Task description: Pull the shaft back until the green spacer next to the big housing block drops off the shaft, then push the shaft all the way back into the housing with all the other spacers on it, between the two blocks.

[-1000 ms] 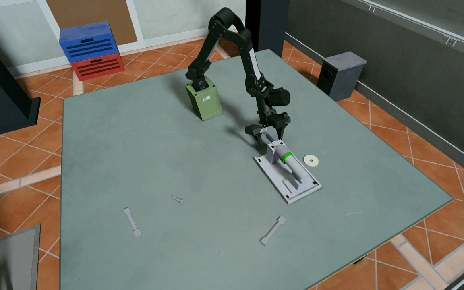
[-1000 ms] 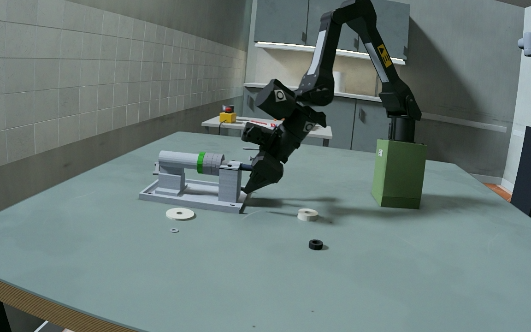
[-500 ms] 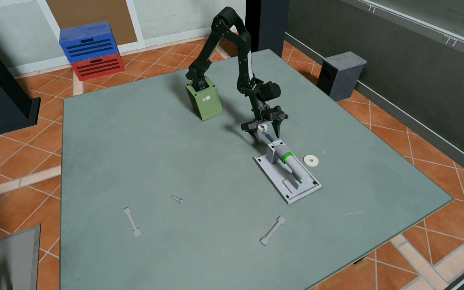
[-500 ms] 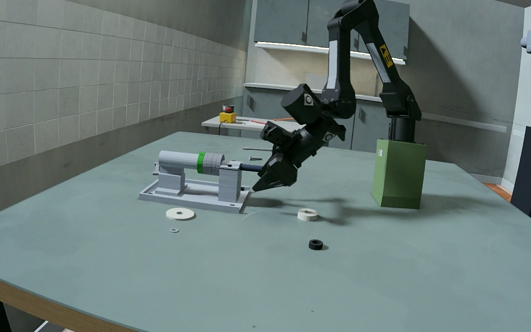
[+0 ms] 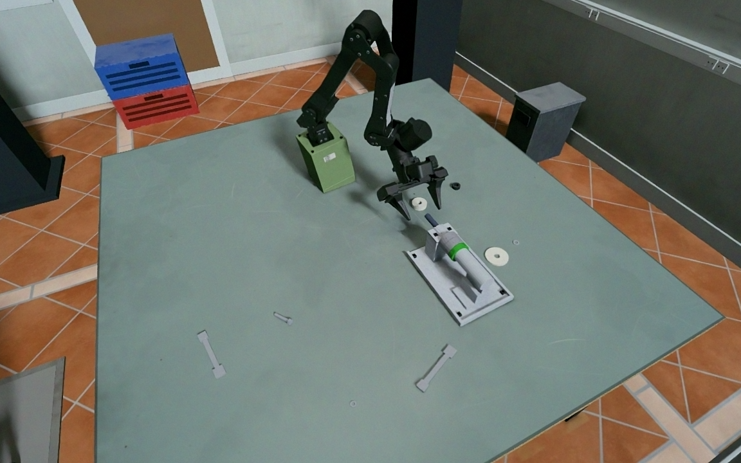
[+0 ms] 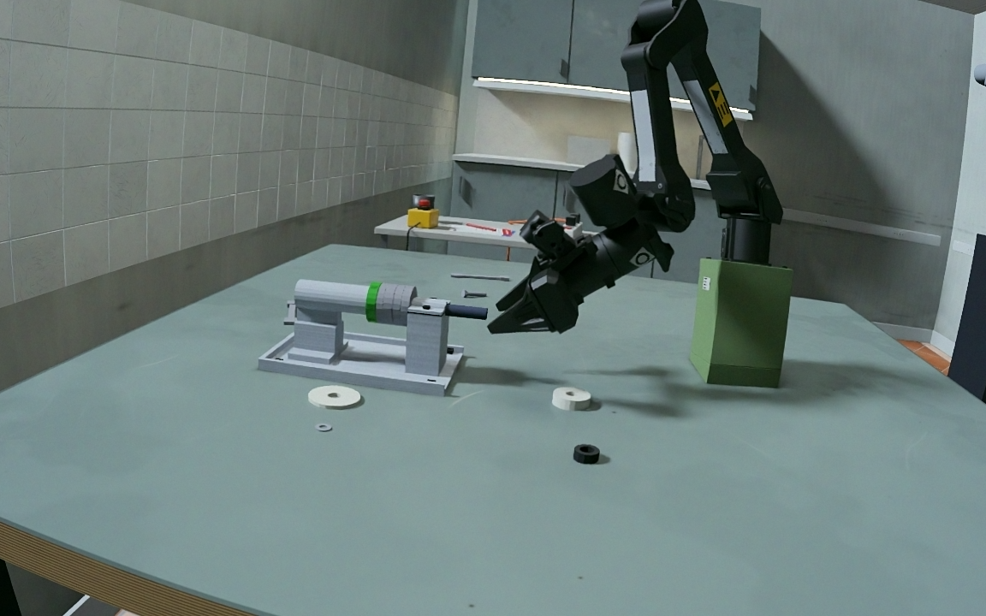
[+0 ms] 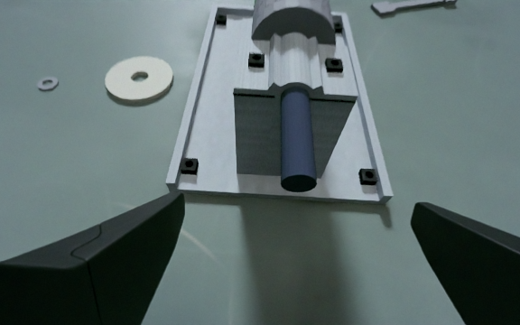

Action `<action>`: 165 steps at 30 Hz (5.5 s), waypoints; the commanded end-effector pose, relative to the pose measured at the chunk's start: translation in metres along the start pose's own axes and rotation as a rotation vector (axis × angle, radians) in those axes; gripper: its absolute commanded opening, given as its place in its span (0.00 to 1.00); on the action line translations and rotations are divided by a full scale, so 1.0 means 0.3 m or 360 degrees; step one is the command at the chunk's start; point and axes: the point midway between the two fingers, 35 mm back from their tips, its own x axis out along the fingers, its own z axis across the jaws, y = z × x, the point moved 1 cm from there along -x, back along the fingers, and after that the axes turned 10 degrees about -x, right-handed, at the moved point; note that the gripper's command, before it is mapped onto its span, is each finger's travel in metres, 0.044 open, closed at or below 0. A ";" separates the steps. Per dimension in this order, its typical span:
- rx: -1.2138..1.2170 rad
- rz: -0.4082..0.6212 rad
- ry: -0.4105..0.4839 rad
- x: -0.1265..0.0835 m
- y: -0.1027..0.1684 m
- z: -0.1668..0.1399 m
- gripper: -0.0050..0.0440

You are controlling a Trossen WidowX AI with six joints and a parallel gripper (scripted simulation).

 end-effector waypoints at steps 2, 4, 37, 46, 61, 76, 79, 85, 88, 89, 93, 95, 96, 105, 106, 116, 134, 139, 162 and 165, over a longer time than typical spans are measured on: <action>0.0034 -0.0143 0.0001 -0.039 -0.028 -0.008 1.00; 0.0034 -0.0143 0.0001 -0.039 -0.028 -0.008 1.00; 0.0048 -0.0150 -0.0005 -0.002 -0.042 -0.004 1.00; 0.0048 -0.0150 -0.0005 0.041 -0.049 -0.003 1.00; 0.0048 -0.0154 -0.0004 0.109 -0.056 -0.006 1.00; 0.0058 -0.0164 -0.0002 0.101 -0.066 -0.008 1.00; 0.0058 -0.0164 -0.0002 0.101 -0.066 -0.008 1.00; 0.0058 -0.0164 -0.0002 0.101 -0.066 -0.008 1.00; 0.0058 -0.0164 -0.0002 0.101 -0.066 -0.008 1.00; 0.0058 -0.0164 -0.0002 0.101 -0.066 -0.008 1.00; 0.0058 -0.0164 -0.0002 0.101 -0.066 -0.008 1.00; 0.0058 -0.0164 -0.0002 0.101 -0.066 -0.008 1.00; 0.0058 -0.0164 -0.0002 0.101 -0.066 -0.008 1.00; 0.0050 -0.0157 -0.0004 0.125 -0.059 -0.006 1.00; 0.0050 -0.0157 -0.0004 0.130 -0.060 -0.006 1.00; 0.0048 -0.0155 -0.0004 0.169 -0.063 -0.007 1.00; 0.0058 -0.0154 0.0000 0.155 -0.065 -0.010 0.35; 0.0058 -0.0154 0.0000 0.155 -0.065 -0.010 0.28; 0.0050 -0.0145 0.0001 0.140 -0.034 -0.007 0.09; 0.0052 -0.0148 0.0001 0.136 -0.035 -0.007 0.09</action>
